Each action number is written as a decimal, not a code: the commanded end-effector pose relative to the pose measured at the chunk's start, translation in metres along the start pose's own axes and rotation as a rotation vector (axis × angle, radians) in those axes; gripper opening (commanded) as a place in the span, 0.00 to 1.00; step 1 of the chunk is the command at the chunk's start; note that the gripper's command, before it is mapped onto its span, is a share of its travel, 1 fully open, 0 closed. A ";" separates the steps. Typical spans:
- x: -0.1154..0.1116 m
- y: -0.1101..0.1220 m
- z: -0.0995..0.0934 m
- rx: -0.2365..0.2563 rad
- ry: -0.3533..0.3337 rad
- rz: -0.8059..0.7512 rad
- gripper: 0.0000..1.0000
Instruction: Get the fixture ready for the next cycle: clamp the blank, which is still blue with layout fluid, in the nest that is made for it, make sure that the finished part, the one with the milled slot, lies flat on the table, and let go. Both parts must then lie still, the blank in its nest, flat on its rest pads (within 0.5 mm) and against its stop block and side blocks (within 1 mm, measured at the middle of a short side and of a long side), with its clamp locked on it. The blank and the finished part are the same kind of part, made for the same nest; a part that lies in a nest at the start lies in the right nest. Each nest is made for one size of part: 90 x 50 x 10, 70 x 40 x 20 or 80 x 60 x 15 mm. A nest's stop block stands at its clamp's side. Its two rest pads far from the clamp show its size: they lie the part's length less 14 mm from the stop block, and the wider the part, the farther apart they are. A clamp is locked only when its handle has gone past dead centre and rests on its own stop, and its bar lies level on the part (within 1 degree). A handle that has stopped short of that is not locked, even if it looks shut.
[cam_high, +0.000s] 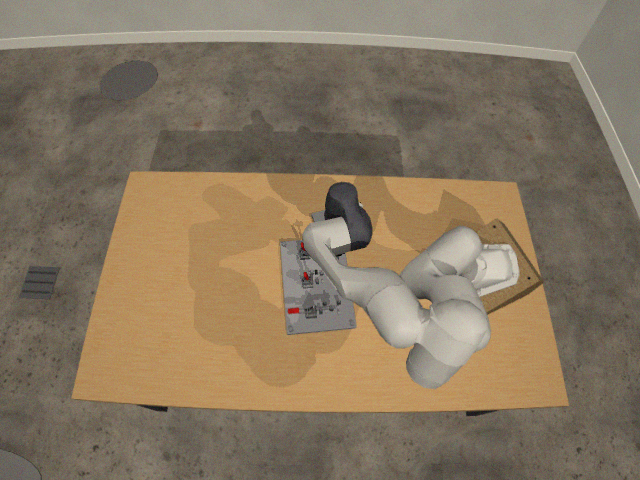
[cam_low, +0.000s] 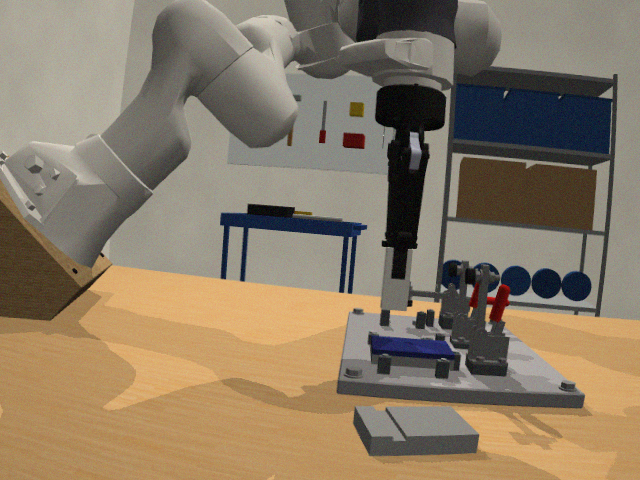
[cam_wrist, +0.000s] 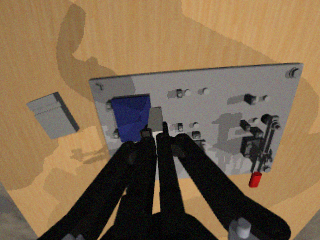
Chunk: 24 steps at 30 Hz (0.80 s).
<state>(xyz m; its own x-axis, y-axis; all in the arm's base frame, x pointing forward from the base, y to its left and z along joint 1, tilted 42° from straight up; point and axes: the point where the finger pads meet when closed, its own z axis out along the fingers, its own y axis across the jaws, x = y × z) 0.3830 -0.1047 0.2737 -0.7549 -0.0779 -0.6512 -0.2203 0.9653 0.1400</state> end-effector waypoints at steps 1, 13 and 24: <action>-0.014 0.013 0.001 -0.012 -0.004 0.070 0.00; -0.021 0.018 0.004 -0.012 -0.005 0.070 0.00; -0.021 0.018 0.035 -0.012 -0.005 0.070 0.00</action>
<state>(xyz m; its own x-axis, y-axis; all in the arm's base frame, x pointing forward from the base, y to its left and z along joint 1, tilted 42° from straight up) 0.4104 -0.0747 0.2651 -0.7739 -0.0143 -0.6331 -0.1831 0.9621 0.2020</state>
